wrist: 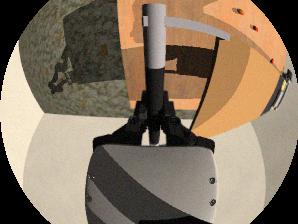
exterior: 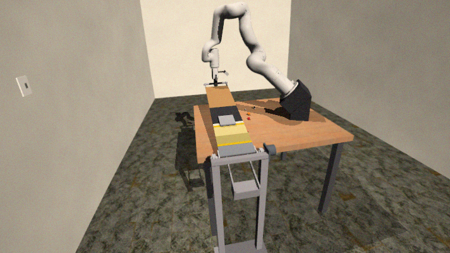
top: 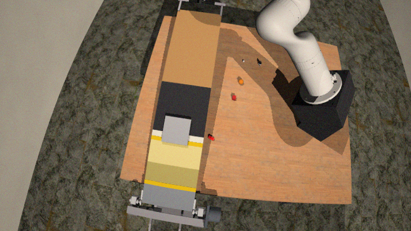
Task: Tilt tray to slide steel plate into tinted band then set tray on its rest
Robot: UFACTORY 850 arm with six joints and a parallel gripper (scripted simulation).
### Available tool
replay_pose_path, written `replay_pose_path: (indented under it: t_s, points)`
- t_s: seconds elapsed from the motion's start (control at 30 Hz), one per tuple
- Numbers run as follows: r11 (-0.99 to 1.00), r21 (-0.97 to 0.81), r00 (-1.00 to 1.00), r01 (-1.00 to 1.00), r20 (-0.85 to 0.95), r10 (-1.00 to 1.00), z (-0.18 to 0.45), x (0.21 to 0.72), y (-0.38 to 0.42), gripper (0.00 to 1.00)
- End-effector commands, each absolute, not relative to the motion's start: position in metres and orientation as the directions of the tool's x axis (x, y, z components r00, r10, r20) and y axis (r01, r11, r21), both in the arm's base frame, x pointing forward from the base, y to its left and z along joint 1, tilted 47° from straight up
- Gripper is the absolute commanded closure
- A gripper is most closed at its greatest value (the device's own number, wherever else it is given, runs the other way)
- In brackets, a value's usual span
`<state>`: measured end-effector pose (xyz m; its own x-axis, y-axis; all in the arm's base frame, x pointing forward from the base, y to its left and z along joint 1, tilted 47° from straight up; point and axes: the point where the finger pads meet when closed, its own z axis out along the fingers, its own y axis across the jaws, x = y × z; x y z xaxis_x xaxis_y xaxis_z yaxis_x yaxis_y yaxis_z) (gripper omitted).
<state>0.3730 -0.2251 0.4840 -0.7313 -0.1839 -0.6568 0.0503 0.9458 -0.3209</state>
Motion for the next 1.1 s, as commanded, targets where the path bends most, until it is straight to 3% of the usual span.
replay_pose_path:
  t_s: [0.0, 0.1, 0.27, 0.47, 0.63, 0.83, 1.07]
  points:
    - [0.947, -0.319, -0.728, 0.047, -0.660, -0.186, 0.515, 0.340, -0.200, 1.00]
    - [0.947, -0.319, -0.728, 0.047, -0.660, -0.186, 0.523, 0.331, -0.193, 1.00]
    - [0.947, -0.319, -0.728, 0.047, -0.660, -0.186, 0.482, 0.378, -0.228, 1.00]
    - [0.947, -0.319, -0.728, 0.047, -0.660, -0.186, 0.485, 0.375, -0.225, 1.00]
    - [0.947, -0.319, -0.728, 0.047, -0.660, -0.186, 0.526, 0.328, -0.190, 1.00]
    - [0.947, -0.319, -0.728, 0.047, -0.660, -0.186, 0.482, 0.378, -0.228, 1.00]
    - [0.947, -0.319, -0.728, 0.047, -0.660, -0.186, 0.493, 0.366, -0.219, 1.00]
